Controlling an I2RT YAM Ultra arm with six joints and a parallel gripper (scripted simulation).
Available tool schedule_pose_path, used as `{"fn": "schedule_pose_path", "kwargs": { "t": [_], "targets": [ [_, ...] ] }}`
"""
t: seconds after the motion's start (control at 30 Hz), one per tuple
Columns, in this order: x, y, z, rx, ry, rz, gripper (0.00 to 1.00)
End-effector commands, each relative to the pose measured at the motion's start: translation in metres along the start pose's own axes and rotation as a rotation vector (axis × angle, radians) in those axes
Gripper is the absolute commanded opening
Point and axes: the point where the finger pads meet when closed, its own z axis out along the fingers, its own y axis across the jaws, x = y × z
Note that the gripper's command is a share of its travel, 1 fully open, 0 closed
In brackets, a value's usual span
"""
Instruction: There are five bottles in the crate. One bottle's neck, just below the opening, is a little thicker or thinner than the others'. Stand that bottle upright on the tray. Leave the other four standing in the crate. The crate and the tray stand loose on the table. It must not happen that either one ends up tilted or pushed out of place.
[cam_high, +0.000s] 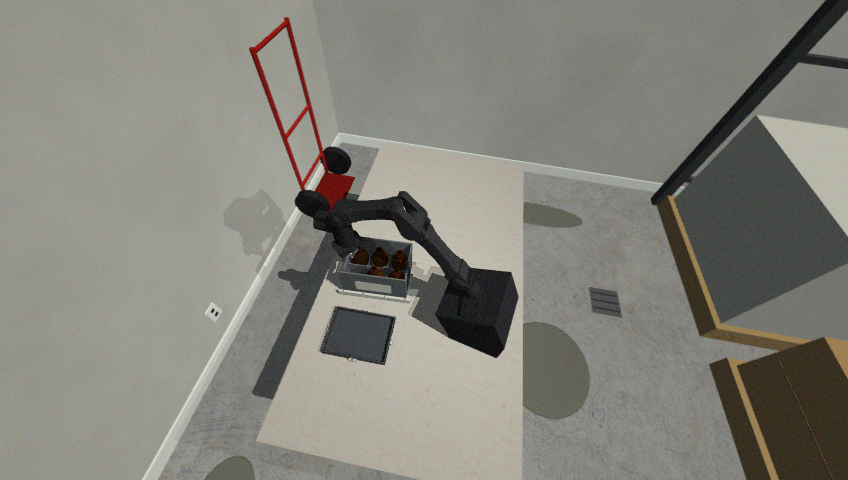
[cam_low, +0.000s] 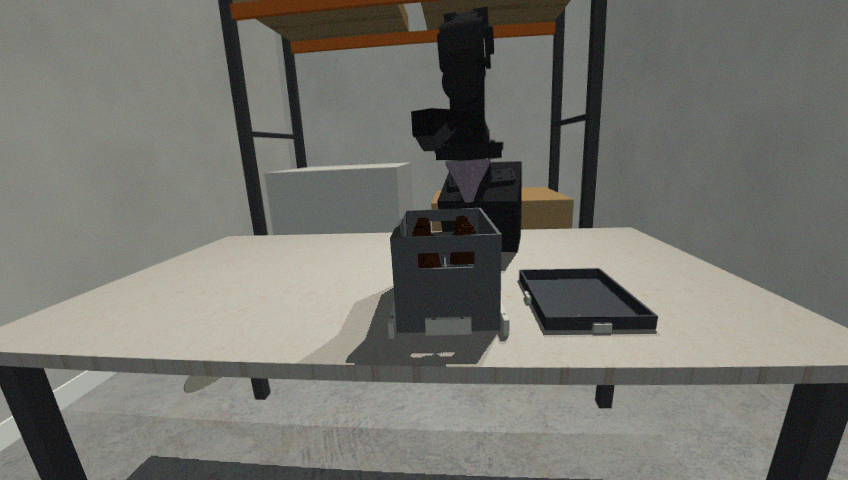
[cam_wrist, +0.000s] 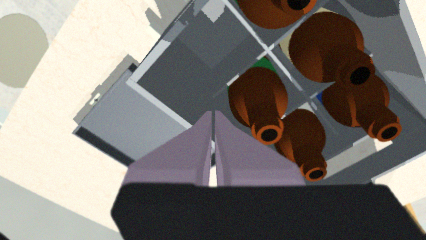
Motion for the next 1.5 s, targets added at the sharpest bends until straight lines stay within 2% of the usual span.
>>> {"fn": "schedule_pose_path", "kwargs": {
  "t": [0.0,1.33,1.37,1.4,1.47],
  "targets": [
    [-0.008,0.008,-0.017,-0.029,-0.050,0.002,0.00],
    [-0.009,0.007,-0.018,-0.030,-0.052,0.002,0.00],
    [-0.012,0.004,-0.021,-0.032,-0.062,0.005,0.00],
    [-0.005,-0.006,-0.010,-0.010,-0.032,0.005,0.00],
    [-0.004,-0.015,-0.010,-0.015,-0.026,0.004,0.00]
  ]
}}
